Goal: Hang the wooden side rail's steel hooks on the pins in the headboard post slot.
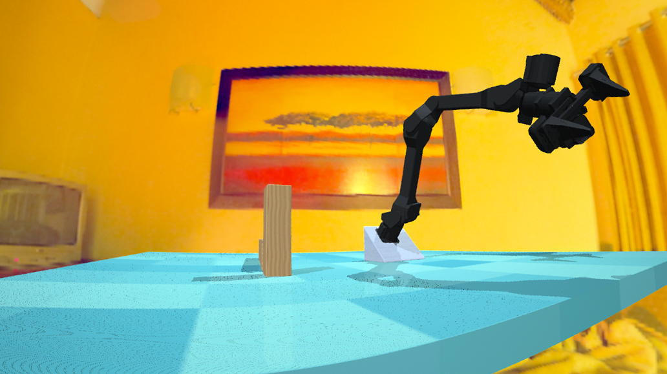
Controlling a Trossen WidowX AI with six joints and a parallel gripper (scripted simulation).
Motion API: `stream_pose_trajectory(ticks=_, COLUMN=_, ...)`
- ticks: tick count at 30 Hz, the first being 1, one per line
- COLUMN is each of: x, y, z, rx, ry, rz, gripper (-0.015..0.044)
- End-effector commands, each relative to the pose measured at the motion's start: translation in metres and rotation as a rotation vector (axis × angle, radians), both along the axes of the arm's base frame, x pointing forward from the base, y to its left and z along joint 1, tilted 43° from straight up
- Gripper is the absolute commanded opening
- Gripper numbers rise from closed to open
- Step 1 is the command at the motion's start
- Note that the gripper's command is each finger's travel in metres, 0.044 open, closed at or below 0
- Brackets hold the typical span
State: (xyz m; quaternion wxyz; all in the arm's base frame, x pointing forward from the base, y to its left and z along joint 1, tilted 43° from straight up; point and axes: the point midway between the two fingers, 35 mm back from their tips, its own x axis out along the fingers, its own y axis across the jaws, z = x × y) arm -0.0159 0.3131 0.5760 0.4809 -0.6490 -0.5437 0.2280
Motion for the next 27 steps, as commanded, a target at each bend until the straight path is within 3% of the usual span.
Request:
stream_pose_trajectory(ticks=1, x=0.021, y=0.024, z=-0.027, rx=-0.079, ry=-0.072, rz=-0.034, gripper=0.044)
stream_pose_trajectory(ticks=14, x=0.13, y=0.064, z=-0.128, rx=-0.362, ry=-0.181, rz=-0.12, gripper=0.044)
stream_pose_trajectory(ticks=27, x=0.249, y=0.03, z=-0.241, rx=-0.614, ry=-0.097, rz=-0.156, gripper=0.044)
